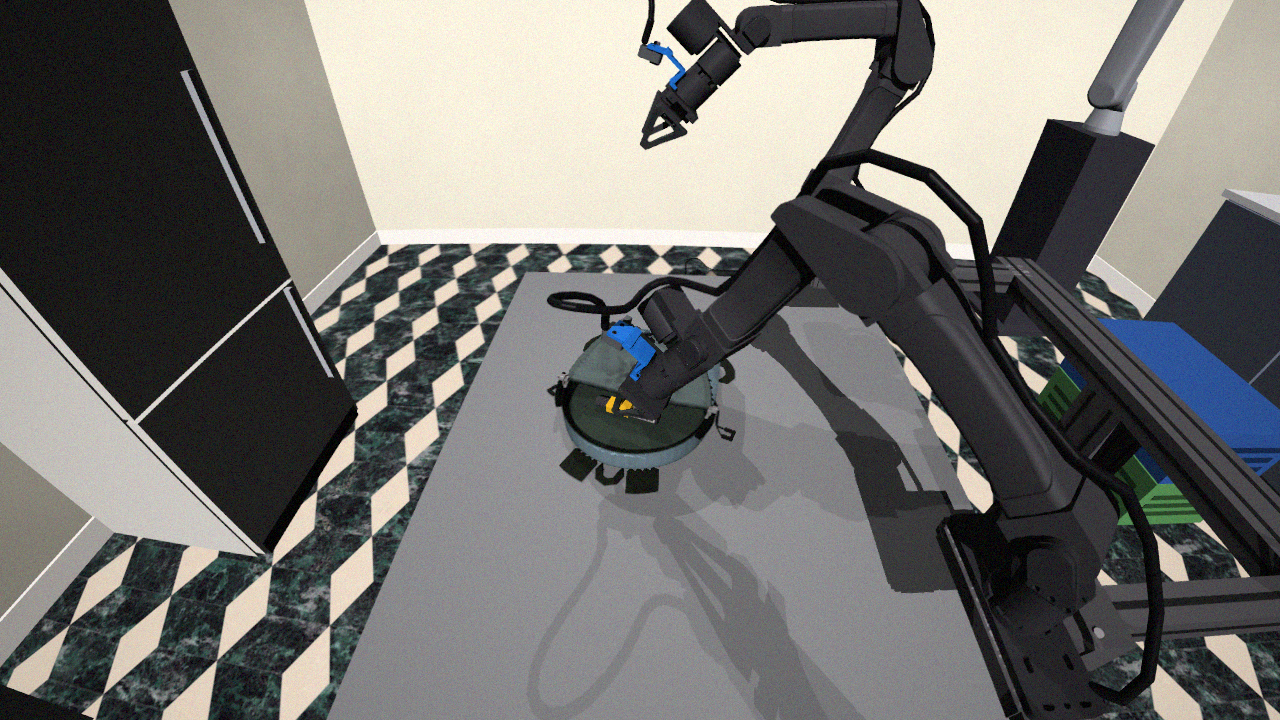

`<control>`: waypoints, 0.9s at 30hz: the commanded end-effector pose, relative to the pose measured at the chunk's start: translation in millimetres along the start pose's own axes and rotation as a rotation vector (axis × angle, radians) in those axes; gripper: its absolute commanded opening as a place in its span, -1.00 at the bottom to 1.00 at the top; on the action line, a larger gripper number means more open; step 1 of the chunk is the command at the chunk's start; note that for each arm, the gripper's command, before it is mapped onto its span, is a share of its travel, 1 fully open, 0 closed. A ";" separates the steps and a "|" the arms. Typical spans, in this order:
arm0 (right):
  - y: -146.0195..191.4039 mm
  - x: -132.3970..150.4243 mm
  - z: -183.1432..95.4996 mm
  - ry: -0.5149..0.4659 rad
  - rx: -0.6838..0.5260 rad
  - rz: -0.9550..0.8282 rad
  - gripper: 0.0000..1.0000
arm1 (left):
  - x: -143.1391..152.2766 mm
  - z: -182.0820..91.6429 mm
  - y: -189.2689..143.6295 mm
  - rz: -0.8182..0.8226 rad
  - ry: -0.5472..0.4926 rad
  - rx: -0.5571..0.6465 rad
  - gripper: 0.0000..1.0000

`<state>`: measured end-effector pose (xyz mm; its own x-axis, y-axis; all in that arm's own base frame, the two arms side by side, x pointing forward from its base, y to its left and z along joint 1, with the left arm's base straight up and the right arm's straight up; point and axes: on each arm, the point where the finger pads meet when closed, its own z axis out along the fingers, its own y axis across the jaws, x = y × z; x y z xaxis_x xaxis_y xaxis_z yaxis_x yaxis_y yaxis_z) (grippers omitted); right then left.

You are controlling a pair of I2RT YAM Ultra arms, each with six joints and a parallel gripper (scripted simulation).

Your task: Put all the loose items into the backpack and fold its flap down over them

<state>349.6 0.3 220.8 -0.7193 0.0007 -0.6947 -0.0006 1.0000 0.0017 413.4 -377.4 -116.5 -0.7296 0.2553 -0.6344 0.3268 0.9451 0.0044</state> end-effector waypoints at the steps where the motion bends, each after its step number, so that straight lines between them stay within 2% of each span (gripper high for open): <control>1: -0.3 -5.1 -3.2 -0.017 0.002 -0.001 0.80 | -12.4 -10.5 -0.4 -0.010 -0.031 0.011 -0.64; 11: -0.3 -5.1 -3.2 -0.017 0.002 -0.001 0.80 | -10.4 -5.9 -0.8 -0.008 -0.022 0.007 -0.64; 14: -0.3 -5.1 -3.2 -0.017 0.002 -0.001 0.80 | 12.0 7.5 3.6 0.001 0.001 -0.003 -0.64; 17: -0.3 -5.1 -3.2 -0.017 0.002 -0.001 0.80 | -1.0 13.8 -4.2 -0.012 -0.036 0.013 -0.64; 22: -0.3 -5.1 -3.2 -0.017 0.002 -0.001 0.80 | 5.6 13.9 -1.0 -0.008 -0.022 0.007 -0.64; 24: -0.3 -5.1 -3.2 -0.017 0.002 -0.001 0.80 | -14.6 7.8 -7.9 -0.020 -0.060 0.023 -0.64; 25: -0.3 -5.1 -3.2 -0.017 0.002 -0.001 0.80 | -14.8 8.0 -8.1 -0.021 -0.061 0.023 -0.64; 26: -0.3 -5.1 -3.2 -0.017 0.002 -0.001 0.80 | 2.8 19.8 -4.8 -0.012 -0.037 0.013 -0.64; 27: -0.3 -5.1 -3.2 -0.017 0.002 -0.001 0.80 | 4.5 21.6 -4.7 -0.012 -0.037 0.013 -0.64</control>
<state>349.6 0.3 220.8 -0.7193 0.0007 -0.6947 -0.0006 1.0000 0.0017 410.6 -374.3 -142.9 -0.7308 0.2565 -0.6326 0.3269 0.9451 0.0057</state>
